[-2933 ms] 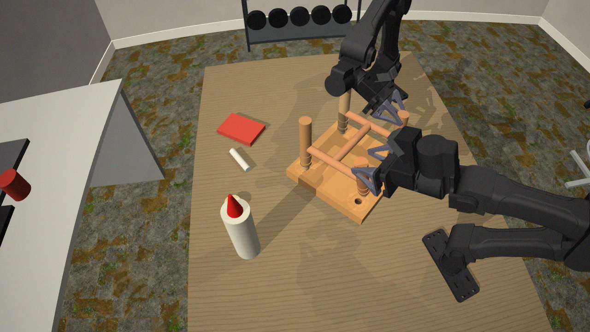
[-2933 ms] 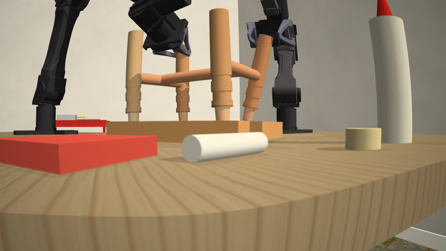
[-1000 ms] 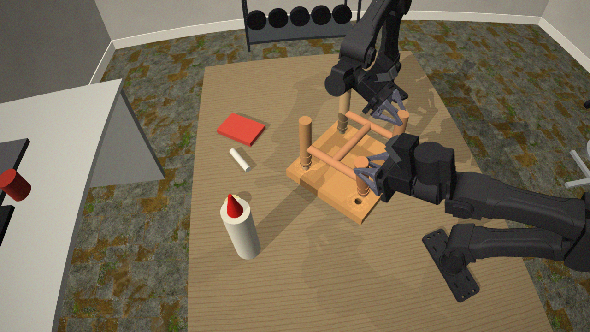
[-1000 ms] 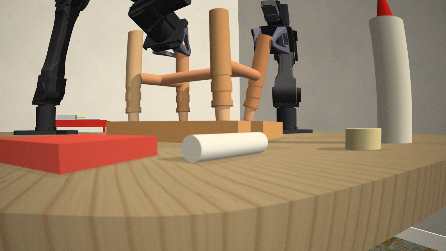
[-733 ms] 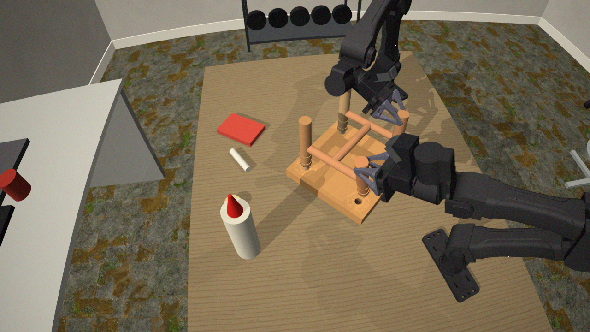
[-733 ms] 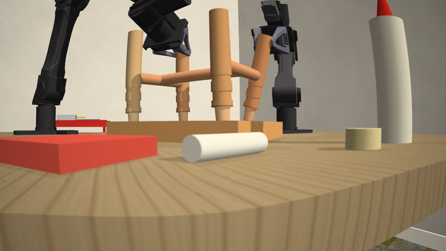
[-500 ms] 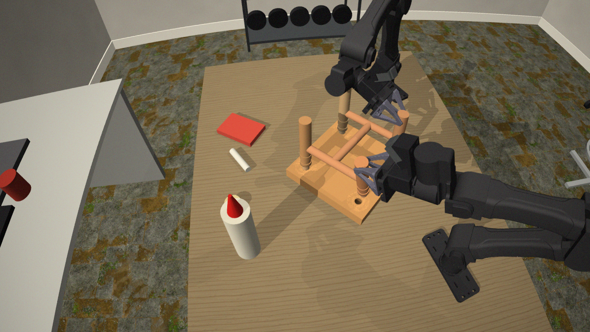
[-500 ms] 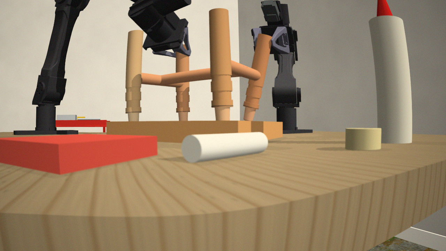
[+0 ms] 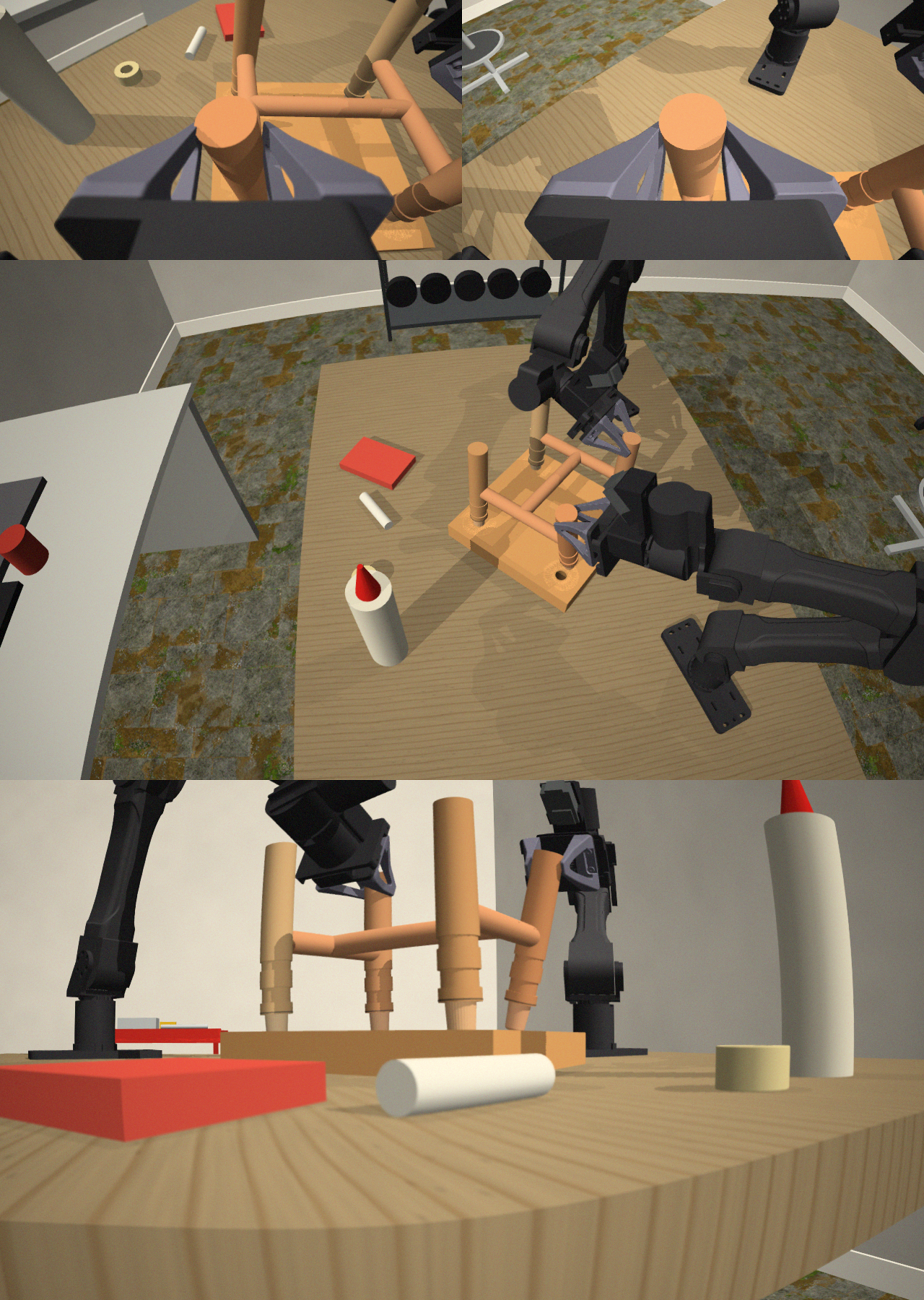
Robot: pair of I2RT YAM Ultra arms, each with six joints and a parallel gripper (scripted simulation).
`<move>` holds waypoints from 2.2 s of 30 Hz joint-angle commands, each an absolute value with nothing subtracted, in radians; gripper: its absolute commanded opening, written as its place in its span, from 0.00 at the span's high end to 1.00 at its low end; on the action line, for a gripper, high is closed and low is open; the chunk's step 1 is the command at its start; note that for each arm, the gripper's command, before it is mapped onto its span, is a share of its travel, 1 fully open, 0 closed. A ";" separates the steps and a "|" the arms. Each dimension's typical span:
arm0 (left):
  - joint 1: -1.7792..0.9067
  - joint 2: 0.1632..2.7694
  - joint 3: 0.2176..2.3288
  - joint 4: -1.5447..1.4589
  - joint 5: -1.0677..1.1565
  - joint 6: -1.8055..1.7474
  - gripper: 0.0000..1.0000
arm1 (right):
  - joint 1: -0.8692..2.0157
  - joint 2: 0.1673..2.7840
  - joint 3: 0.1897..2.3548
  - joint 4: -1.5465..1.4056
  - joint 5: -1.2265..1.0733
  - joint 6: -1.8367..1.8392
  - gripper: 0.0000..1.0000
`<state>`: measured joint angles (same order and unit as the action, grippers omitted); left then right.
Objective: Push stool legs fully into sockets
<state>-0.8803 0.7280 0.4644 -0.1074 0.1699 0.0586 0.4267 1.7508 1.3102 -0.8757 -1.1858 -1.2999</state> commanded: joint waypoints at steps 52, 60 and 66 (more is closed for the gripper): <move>-0.890 0.726 0.469 -0.097 0.146 0.071 0.72 | 0.426 1.750 1.325 -0.878 -1.209 -1.298 0.72; -0.904 0.723 0.465 -0.108 0.183 0.072 0.72 | 0.410 1.765 1.352 -0.844 -1.197 -1.303 0.72; -0.909 0.720 0.463 -0.110 0.206 0.074 0.72 | 0.406 1.766 1.355 -0.831 -1.192 -1.305 0.72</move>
<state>-0.8902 0.7258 0.4637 -0.1055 0.1558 0.0544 0.4263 1.7550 1.3178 -0.8898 -1.1854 -1.3071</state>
